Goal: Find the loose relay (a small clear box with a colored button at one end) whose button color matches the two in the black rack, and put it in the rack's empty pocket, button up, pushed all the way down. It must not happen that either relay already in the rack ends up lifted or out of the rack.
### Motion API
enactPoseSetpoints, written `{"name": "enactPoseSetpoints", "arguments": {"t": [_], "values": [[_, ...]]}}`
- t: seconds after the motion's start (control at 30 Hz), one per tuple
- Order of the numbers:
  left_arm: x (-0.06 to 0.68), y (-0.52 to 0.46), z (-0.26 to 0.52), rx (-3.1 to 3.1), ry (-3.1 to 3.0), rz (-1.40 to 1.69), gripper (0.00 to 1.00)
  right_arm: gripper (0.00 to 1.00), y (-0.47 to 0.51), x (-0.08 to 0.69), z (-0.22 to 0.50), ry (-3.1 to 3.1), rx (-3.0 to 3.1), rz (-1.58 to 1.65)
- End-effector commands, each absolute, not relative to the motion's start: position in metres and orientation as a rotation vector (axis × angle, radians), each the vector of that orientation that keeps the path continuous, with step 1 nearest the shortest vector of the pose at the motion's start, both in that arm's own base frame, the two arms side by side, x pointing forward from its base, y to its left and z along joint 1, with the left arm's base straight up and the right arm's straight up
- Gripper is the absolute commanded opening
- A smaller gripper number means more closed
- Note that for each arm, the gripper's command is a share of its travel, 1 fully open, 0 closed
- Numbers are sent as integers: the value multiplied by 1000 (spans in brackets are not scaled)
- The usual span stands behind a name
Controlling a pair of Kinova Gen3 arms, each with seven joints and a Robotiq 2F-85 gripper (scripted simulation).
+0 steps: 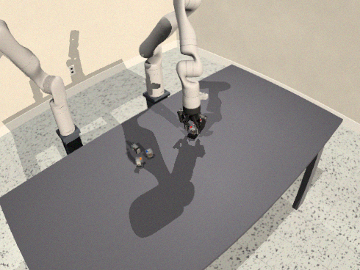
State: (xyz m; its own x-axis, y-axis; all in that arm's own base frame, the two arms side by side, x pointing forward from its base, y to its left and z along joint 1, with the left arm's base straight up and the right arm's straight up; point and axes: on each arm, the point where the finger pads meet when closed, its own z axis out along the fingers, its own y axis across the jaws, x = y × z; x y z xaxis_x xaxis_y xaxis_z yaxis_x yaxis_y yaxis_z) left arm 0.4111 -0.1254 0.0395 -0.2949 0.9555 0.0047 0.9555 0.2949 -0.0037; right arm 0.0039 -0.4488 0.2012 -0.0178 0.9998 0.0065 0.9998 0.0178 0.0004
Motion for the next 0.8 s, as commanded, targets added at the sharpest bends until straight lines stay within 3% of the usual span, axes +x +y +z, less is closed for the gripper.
{"name": "enactPoseSetpoints", "arguments": {"t": [0.0,0.77], "values": [[410,-125,38,-1861,-2523,-2,578,1000,-450,1,200,-2225,-2218,0],[414,-125,49,-1862,-2530,-7,578,1000,-450,1,200,-2225,-2218,0]]}}
